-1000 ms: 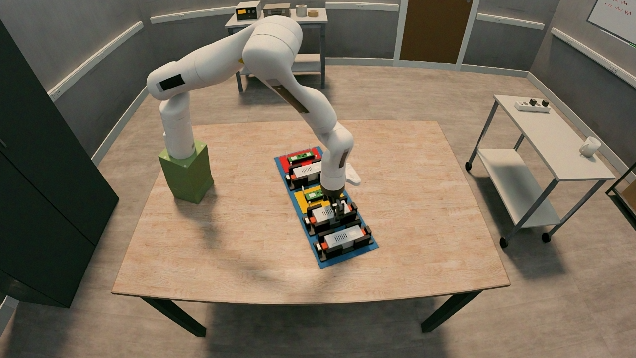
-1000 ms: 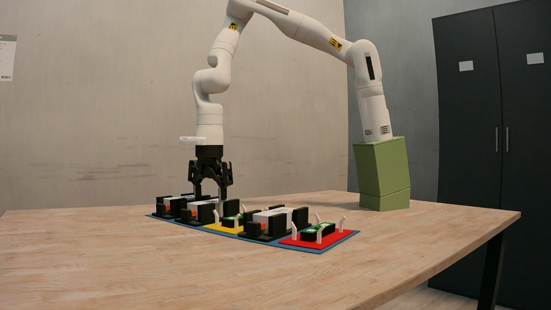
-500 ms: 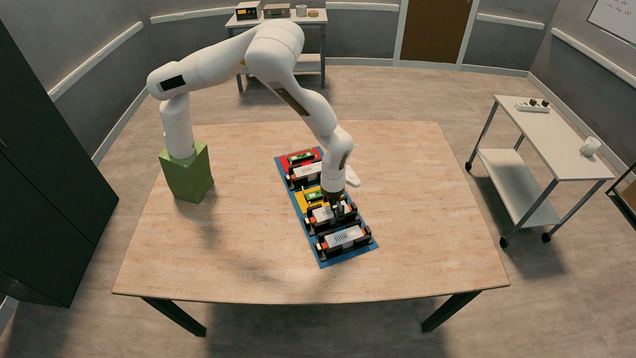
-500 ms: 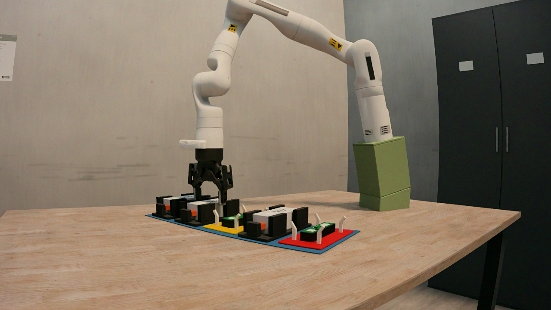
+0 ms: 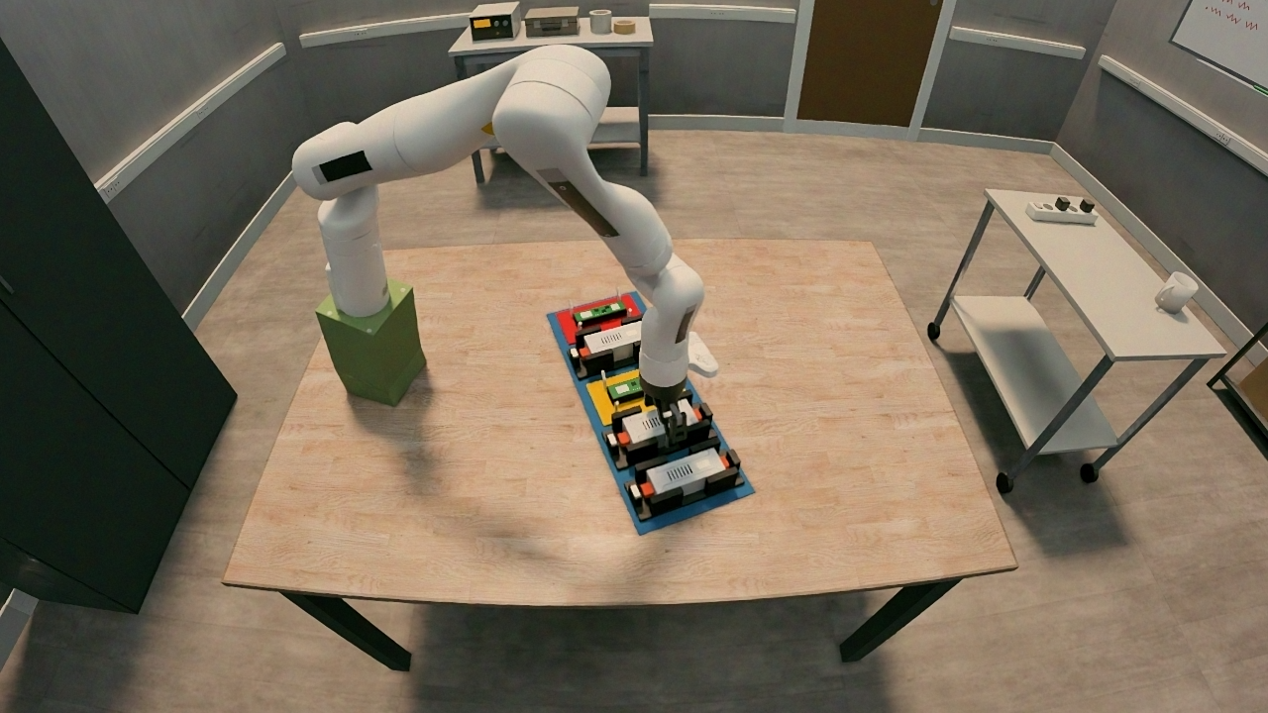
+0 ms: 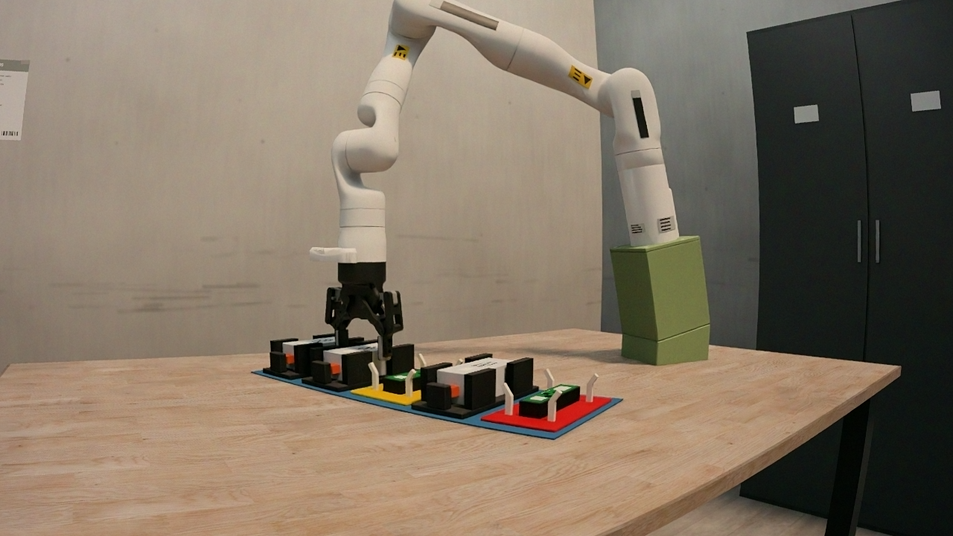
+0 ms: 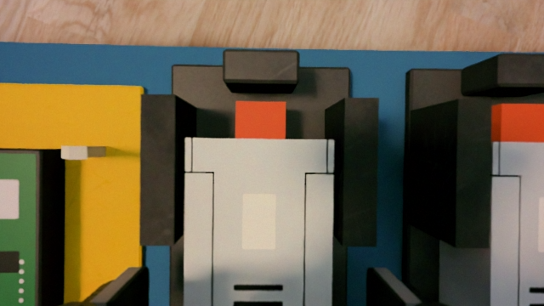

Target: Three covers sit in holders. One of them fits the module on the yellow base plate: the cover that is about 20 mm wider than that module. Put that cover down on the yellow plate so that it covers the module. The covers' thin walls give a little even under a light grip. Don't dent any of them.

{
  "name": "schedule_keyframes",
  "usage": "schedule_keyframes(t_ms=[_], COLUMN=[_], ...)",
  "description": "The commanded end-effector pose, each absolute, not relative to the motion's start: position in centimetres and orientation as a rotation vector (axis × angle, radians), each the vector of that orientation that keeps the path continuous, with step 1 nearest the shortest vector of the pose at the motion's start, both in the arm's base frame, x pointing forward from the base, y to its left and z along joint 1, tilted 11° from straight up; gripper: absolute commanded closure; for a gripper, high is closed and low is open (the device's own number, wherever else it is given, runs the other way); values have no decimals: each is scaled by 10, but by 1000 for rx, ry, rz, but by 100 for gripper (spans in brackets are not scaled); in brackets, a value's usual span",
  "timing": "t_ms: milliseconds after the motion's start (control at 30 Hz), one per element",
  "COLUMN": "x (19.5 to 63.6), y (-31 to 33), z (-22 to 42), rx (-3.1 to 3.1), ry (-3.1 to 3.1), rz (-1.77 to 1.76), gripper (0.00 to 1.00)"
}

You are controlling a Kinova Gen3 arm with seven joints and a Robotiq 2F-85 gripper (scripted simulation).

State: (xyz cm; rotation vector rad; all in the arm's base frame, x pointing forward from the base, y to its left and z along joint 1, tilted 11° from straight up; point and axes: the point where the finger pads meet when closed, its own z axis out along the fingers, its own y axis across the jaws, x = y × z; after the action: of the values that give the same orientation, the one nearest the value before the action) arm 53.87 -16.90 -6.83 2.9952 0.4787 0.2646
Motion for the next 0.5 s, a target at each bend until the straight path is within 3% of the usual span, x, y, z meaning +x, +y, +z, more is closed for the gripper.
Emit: schedule_keyframes(t_ms=[0, 467], x=[540, 541], y=[-169, -170], z=[-70, -77], rx=[2994, 2994], ry=[479, 479], rz=[267, 267], gripper=[0, 0])
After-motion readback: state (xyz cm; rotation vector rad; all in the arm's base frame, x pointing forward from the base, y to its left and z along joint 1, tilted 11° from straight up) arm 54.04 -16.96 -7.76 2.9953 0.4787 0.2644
